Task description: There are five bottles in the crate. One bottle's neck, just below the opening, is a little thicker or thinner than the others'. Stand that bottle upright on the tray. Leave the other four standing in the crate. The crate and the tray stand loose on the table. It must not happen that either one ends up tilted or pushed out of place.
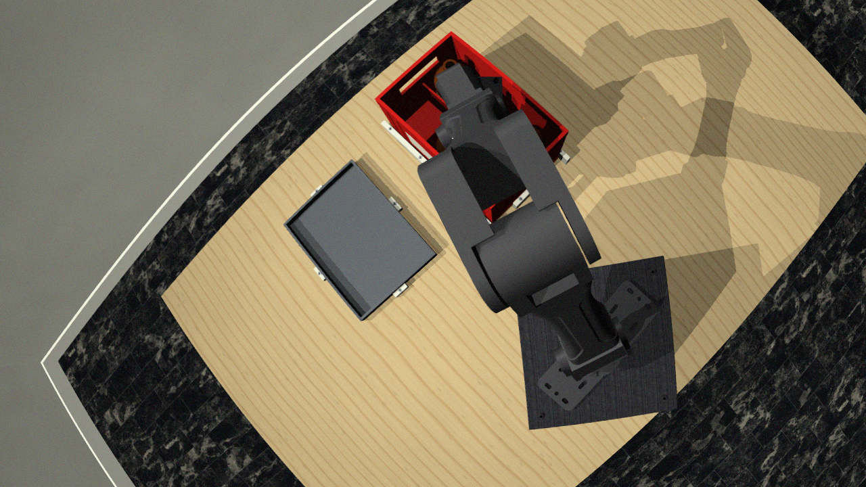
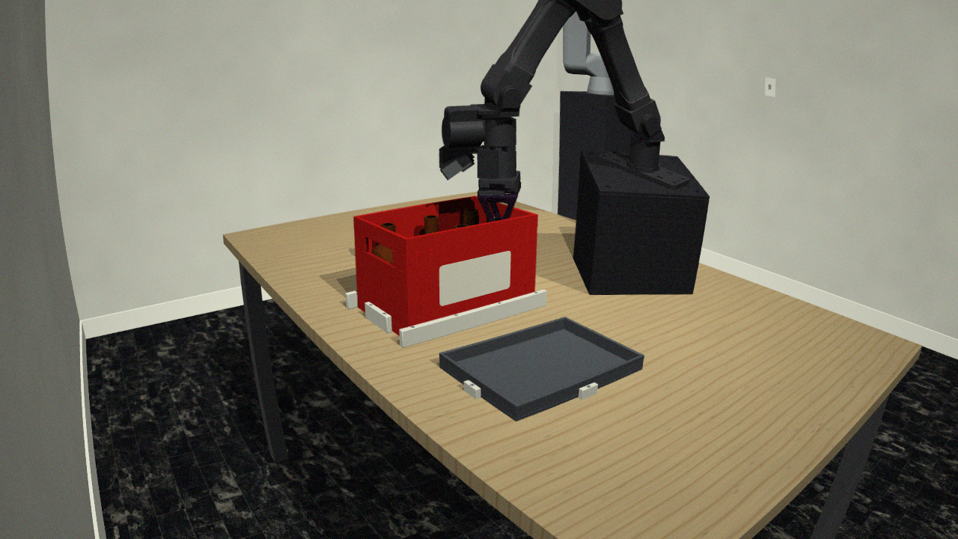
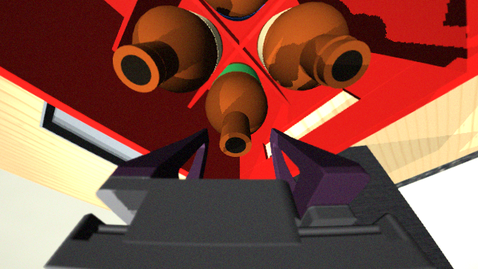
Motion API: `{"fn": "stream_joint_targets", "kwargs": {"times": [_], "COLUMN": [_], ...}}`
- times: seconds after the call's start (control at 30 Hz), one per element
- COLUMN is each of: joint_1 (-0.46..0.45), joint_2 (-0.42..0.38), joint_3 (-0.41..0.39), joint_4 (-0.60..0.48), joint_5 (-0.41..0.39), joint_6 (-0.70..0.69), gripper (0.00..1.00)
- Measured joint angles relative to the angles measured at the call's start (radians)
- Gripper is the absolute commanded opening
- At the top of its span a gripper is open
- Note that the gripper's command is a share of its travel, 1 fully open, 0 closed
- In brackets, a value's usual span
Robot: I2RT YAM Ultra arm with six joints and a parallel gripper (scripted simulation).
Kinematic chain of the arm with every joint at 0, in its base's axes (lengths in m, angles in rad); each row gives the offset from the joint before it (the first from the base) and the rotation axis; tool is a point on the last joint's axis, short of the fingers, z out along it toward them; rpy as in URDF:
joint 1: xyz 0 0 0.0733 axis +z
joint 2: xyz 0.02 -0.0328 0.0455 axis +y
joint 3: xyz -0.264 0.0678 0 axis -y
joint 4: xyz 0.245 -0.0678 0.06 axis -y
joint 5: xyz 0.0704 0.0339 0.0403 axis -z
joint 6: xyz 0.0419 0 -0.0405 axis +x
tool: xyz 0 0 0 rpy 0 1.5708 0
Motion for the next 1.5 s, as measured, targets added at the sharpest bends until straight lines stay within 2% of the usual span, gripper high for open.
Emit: {"fn": "stream_joint_targets", "kwargs": {"times": [1.5], "joint_1": [0.000], "joint_2": [0.006], "joint_3": [-0.003], "joint_4": [0.023], "joint_5": [0.000], "joint_6": [0.002], "gripper": [0.61]}}
